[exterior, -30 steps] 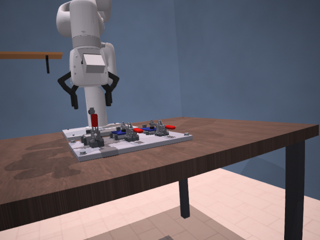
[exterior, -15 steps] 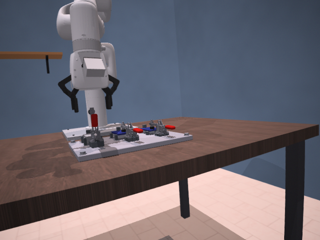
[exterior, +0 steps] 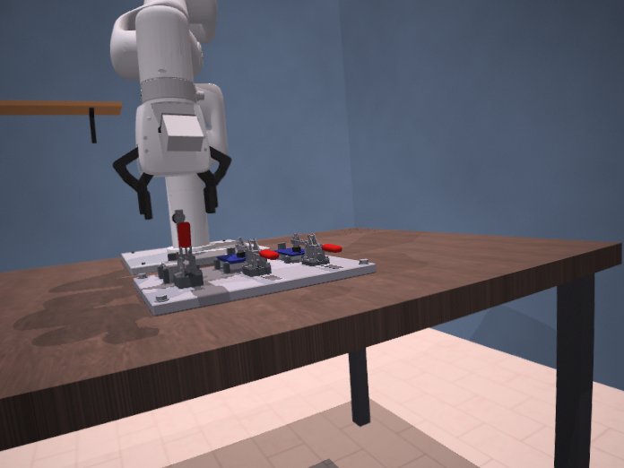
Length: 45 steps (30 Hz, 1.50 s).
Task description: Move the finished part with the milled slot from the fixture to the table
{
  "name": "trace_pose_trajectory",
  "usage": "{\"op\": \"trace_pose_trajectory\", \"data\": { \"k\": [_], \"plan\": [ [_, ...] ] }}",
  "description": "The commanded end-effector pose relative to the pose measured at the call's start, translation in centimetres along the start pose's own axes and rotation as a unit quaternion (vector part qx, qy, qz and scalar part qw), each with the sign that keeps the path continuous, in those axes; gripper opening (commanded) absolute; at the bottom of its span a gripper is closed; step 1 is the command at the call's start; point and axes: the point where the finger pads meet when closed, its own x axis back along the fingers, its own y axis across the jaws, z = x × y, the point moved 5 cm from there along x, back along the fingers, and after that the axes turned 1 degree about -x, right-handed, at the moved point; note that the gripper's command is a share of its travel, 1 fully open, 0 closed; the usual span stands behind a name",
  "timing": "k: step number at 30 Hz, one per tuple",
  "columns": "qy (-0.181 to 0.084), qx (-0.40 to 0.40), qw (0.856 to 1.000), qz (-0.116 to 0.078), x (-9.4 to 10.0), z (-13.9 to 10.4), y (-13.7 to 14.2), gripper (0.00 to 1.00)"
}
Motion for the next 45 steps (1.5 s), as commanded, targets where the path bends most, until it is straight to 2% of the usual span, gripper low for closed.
{"op": "trace_pose_trajectory", "data": {
  "k": [1, 11, 23, 38, 45],
  "plan": [
    [0.002, 0.0, 1.0, 0.0, 0.2, -0.8, 0.0, 1.0],
    [0.002, 0.0, 1.0, -0.001, 0.1, -3.9, 0.1, 1.0],
    [0.002, 0.0, 1.0, -0.001, 0.1, -6.4, 0.1, 1.0],
    [0.002, 0.0, 1.0, -0.001, 0.1, -6.9, 0.1, 1.0],
    [0.002, 0.0, 1.0, -0.001, -0.7, -6.9, 0.1, 1.0]
  ]
}}
